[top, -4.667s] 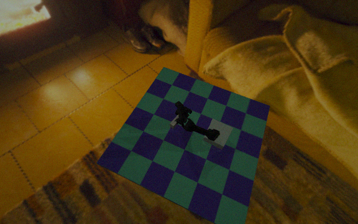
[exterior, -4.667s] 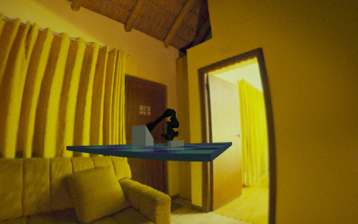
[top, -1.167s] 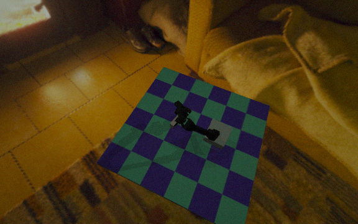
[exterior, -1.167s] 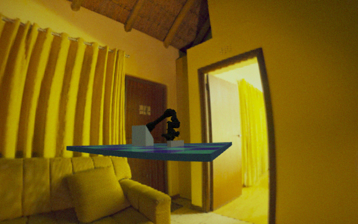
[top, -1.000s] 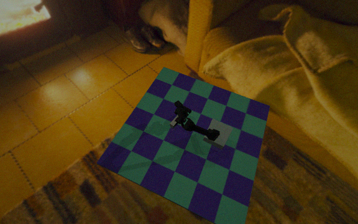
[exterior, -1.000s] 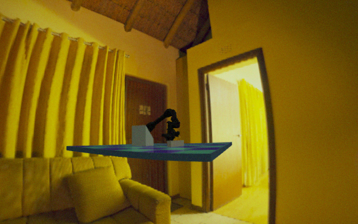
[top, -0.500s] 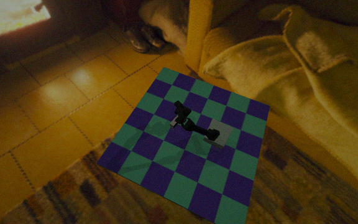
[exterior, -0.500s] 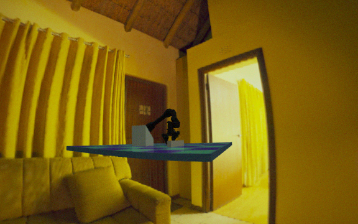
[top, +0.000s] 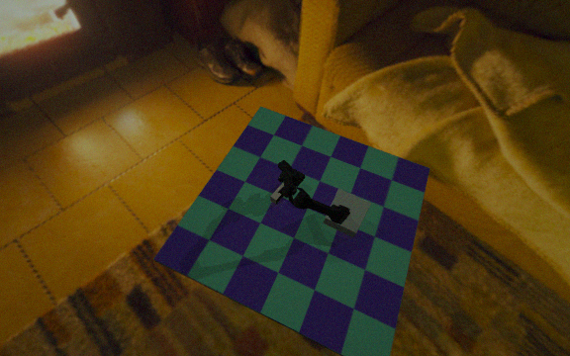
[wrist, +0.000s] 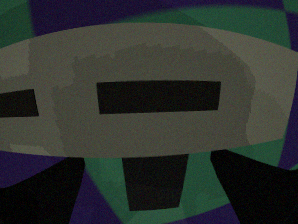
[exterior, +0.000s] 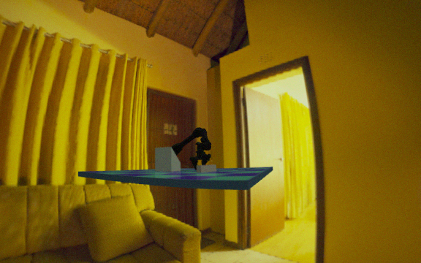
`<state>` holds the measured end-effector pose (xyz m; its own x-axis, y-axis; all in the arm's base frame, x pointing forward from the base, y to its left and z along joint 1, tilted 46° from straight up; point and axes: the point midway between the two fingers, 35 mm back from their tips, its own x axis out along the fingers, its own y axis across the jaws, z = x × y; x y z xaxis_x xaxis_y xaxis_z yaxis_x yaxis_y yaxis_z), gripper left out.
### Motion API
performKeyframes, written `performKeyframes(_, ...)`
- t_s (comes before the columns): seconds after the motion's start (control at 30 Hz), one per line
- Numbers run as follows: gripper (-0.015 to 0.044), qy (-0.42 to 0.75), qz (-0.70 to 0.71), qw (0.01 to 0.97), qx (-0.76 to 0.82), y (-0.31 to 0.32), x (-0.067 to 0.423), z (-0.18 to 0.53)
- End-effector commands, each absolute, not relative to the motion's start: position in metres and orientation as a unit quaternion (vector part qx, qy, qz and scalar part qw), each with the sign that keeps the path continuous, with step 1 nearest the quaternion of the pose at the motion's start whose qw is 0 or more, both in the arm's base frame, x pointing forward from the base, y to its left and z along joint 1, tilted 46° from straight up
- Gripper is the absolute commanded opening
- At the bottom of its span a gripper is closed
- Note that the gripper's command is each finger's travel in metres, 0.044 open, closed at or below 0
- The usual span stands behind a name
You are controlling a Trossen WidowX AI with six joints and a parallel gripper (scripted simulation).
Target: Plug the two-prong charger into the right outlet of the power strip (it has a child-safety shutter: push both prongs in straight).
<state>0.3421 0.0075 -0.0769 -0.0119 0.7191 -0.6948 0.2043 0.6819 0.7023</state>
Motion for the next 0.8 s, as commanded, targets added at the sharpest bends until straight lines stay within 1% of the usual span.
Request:
performKeyframes(0.0,0.0440,0.680,0.209,0.615,0.339,0.0080,0.3398,-0.0773)
performKeyframes(0.77,0.0440,0.678,0.209,0.618,0.338,0.0093,0.3328,-0.0767)
